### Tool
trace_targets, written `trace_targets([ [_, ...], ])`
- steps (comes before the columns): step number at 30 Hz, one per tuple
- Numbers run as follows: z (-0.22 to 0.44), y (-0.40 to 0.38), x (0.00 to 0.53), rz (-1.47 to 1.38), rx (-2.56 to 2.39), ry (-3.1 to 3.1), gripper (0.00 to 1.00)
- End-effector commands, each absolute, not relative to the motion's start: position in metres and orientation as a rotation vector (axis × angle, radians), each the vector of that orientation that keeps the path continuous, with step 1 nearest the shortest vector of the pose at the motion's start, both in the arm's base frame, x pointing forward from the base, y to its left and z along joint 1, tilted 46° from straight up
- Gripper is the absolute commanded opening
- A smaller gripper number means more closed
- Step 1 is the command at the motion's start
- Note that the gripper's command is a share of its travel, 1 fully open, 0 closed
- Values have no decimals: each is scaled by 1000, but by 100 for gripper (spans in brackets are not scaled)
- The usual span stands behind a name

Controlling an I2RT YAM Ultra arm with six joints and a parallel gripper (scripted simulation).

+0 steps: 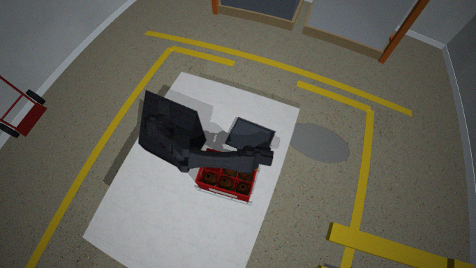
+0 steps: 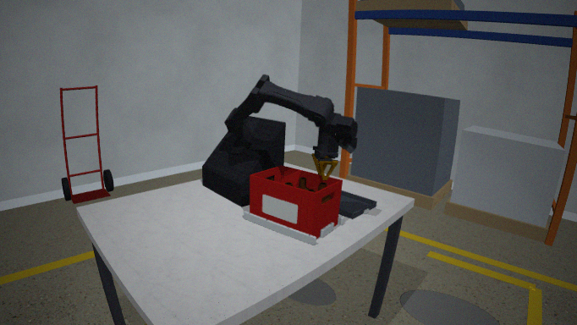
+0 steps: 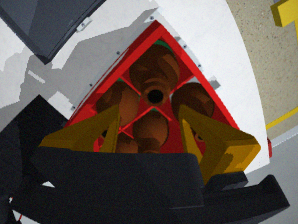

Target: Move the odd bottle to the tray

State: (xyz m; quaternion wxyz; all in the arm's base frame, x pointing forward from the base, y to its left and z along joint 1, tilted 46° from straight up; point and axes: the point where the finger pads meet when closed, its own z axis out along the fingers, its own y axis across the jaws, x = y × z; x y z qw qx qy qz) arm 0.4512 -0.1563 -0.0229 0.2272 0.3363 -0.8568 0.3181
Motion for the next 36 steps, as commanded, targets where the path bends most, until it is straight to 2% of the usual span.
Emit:
trace_targets([
  [1,-13,-152,461,914,944,-2394,61],
  [36,-13,-151,464,926,947,-2404,61],
])
